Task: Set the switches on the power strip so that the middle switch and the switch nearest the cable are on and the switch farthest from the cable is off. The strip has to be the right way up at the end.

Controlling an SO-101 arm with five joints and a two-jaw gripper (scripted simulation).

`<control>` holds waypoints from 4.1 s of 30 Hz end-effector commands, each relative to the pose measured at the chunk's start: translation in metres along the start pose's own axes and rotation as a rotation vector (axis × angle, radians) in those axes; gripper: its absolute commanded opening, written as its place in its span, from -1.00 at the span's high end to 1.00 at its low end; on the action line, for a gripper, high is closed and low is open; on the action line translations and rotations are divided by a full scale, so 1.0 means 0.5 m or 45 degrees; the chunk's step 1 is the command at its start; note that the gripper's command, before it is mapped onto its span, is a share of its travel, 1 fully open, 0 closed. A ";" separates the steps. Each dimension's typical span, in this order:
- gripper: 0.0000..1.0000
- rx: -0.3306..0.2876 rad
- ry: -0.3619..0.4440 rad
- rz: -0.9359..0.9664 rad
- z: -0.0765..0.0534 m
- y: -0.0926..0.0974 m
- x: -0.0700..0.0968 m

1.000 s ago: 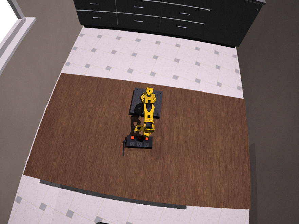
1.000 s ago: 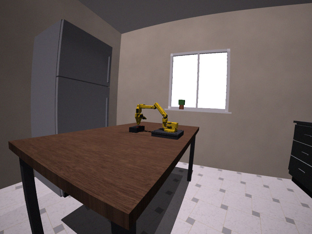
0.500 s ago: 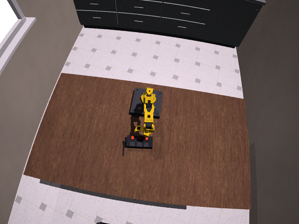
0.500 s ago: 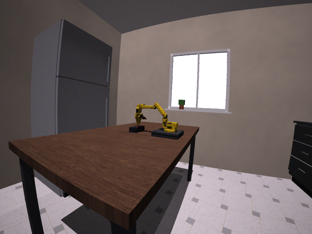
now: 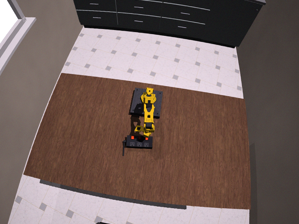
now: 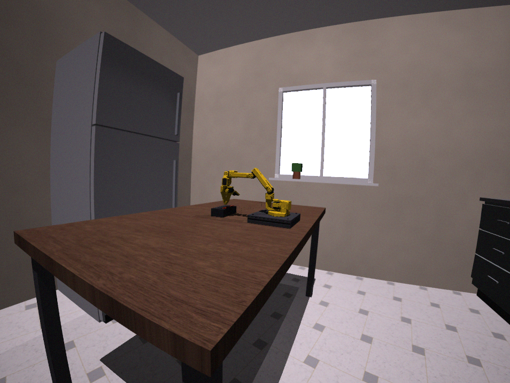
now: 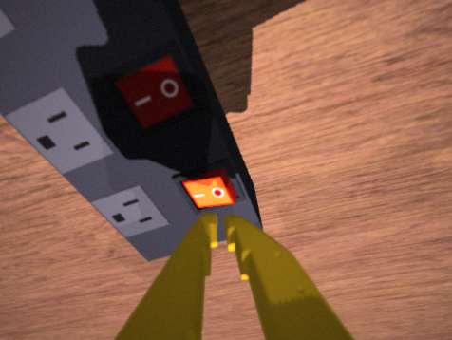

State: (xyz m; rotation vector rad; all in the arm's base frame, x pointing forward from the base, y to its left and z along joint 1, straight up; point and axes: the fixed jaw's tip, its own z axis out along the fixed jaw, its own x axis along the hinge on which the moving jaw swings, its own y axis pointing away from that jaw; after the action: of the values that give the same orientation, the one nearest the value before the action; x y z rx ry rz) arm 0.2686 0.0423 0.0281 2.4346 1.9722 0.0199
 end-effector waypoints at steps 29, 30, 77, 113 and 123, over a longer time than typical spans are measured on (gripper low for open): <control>1.00 0.020 -0.007 0.003 0.028 -0.007 -0.008; 1.00 0.020 -0.007 0.003 0.028 -0.007 -0.008; 1.00 0.020 -0.007 0.003 0.018 -0.004 -0.007; 1.00 0.020 -0.007 0.003 0.045 -0.012 -0.010; 1.00 0.020 -0.007 0.003 0.049 -0.014 -0.010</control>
State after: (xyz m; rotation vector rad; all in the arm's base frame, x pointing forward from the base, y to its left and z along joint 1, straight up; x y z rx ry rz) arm 0.2673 0.0421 0.0130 2.4259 1.9648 0.0520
